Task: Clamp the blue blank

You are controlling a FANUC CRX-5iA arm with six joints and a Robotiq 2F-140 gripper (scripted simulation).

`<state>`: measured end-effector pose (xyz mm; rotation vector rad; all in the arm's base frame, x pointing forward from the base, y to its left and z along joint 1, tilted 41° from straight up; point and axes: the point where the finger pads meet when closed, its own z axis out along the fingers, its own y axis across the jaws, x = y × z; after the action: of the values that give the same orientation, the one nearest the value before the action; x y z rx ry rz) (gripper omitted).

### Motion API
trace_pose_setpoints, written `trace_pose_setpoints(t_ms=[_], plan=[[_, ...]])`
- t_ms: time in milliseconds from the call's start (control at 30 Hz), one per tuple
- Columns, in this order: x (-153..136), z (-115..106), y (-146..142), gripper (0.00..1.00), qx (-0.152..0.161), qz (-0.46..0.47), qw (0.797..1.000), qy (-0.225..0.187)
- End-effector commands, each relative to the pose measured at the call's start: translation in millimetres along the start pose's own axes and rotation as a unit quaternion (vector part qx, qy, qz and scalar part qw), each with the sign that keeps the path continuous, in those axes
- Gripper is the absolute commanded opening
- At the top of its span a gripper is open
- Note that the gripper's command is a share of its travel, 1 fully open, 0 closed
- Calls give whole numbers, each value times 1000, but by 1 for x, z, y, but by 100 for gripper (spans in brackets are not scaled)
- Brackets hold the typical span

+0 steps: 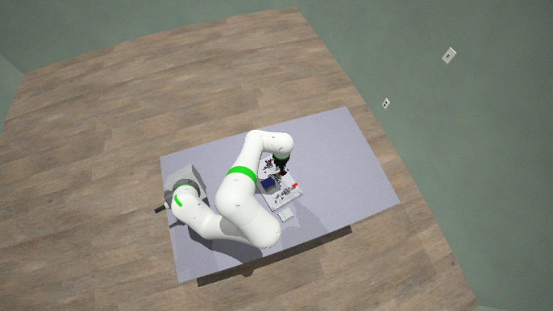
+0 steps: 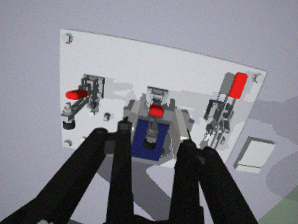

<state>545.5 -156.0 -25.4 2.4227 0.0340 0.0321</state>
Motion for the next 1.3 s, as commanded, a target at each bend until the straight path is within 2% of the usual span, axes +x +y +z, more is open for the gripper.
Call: trace_pose_setpoints(t_ms=[0, 467, 733, 1267], plan=[[0, 1, 0, 28, 0, 0, 1000, 0], [0, 1, 0, 28, 0, 0, 1000, 0], [0, 23, 0, 28, 0, 0, 1000, 0], [0, 29, 0, 28, 0, 0, 1000, 0]])
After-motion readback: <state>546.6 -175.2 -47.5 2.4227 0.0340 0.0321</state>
